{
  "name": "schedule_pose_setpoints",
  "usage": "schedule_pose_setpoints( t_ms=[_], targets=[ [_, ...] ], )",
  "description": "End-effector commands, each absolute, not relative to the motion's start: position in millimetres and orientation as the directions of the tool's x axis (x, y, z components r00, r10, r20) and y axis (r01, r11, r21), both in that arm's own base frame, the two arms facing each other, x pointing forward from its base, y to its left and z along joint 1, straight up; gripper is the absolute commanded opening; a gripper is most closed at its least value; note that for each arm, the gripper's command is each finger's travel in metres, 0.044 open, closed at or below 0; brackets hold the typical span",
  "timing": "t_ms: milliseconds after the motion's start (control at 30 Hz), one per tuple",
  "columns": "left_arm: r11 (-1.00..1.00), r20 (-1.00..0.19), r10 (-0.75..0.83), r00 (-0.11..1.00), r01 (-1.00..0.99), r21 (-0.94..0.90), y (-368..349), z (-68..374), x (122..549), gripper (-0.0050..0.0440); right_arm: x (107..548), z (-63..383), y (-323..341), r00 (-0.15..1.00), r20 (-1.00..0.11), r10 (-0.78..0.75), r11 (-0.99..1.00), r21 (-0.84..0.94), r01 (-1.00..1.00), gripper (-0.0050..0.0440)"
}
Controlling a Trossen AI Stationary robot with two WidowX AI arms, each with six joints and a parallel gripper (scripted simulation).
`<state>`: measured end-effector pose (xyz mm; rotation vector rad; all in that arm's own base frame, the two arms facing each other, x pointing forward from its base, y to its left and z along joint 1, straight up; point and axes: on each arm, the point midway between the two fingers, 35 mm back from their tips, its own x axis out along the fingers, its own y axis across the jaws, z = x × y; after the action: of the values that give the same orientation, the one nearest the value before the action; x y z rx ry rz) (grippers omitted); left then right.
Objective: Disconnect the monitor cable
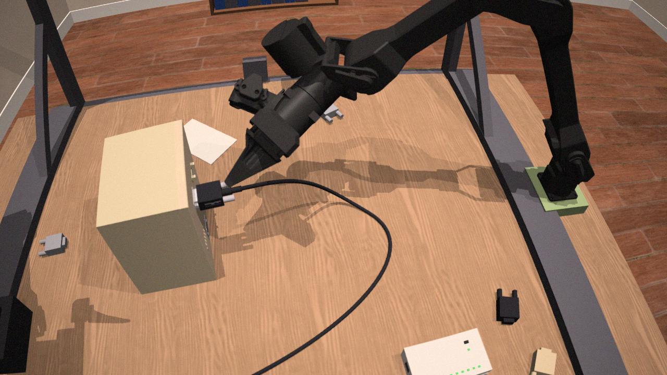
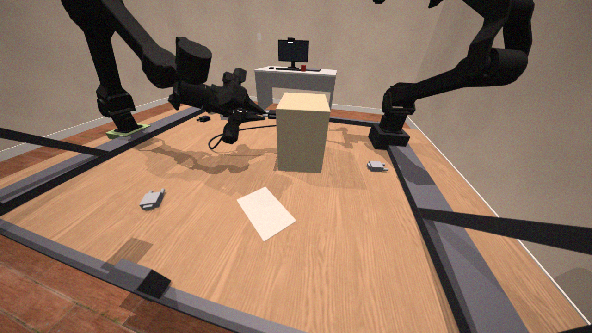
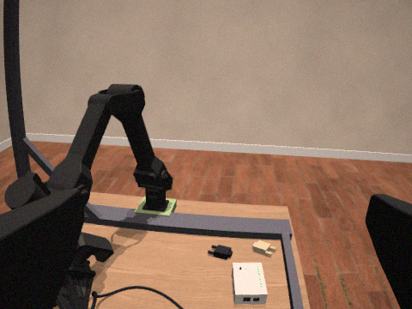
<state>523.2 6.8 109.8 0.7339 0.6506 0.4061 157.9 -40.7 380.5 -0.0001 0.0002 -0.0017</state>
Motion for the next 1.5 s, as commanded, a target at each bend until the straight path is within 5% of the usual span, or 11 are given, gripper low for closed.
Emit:
schedule_pose_setpoints(
  t_ms=[0, 467, 800, 1267, 1467],
  targets=[
    [0.688, -0.382, 0.547, 0.745, -0.140, 0.712, 7, 124, 525, 0.0120, 158, 383, -39, 1.000, 0.001, 0.000, 1.000, -0.005, 0.000, 0.0440],
    [0.688, -0.382, 0.547, 0.745, -0.140, 0.712, 7, 124, 525, 0.0440, 158, 383, -39, 1.000, 0.001, 0.000, 1.000, -0.005, 0.000, 0.0440],
    [0.671, -0.369, 0.553, 0.747, -0.137, 0.728, 6, 124, 526, 0.0440, 158, 383, -39, 1.000, 0.001, 0.000, 1.000, -0.005, 0.000, 0.0440],
    [0.222, -0.107, 0.685, 0.721, -0.067, 0.973, 1, 114, 528, 0.0440, 158, 383, -39, 1.000, 0.001, 0.000, 1.000, -0.005, 0.000, 0.0440],
    [0.177, -0.085, 0.698, 0.711, -0.056, 0.983, 1, 113, 526, 0.0416, 158, 383, -39, 1.000, 0.001, 0.000, 1.000, -0.005, 0.000, 0.0440]
  ],
)
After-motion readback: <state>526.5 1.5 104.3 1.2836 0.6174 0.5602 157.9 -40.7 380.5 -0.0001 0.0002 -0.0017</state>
